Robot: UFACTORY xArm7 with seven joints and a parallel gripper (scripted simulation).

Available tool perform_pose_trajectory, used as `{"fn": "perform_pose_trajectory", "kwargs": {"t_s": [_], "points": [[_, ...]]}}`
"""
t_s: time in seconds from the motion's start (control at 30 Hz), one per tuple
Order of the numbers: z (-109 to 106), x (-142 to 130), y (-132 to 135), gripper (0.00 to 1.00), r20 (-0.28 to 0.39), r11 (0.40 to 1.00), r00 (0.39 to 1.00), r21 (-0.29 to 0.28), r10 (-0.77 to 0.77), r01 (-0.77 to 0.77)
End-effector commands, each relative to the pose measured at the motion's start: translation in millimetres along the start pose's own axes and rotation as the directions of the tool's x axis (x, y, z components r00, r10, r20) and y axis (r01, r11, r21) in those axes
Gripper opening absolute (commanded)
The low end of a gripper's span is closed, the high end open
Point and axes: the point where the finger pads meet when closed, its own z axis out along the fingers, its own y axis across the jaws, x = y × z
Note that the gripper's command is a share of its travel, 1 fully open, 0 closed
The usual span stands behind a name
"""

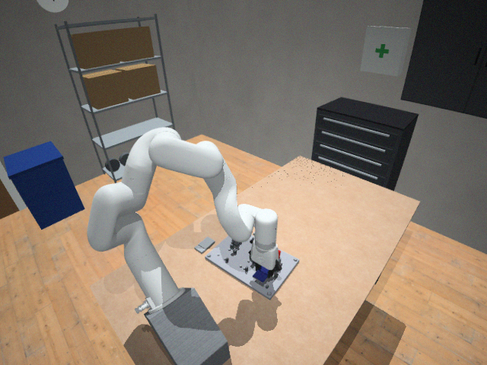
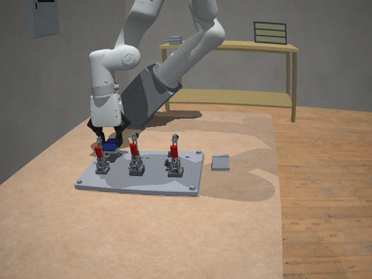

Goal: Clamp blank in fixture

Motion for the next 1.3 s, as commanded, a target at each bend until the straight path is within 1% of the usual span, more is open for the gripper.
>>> {"fn": "perform_pose_trajectory", "kwargs": {"t_s": [0.0,0.83,1.07,1.27], "points": [[1,2,2,0.00,-0.005,1.000,1.000,-0.006,0.001,-0.001],[2,2,2,0.00,-0.005,1.000,1.000,-0.006,0.001,-0.001],[5,2,3,0.00,-0.005,1.000,1.000,-0.006,0.001,-0.001],[11,2,3,0.00,-0.005,1.000,1.000,-0.006,0.001,-0.001]]}}
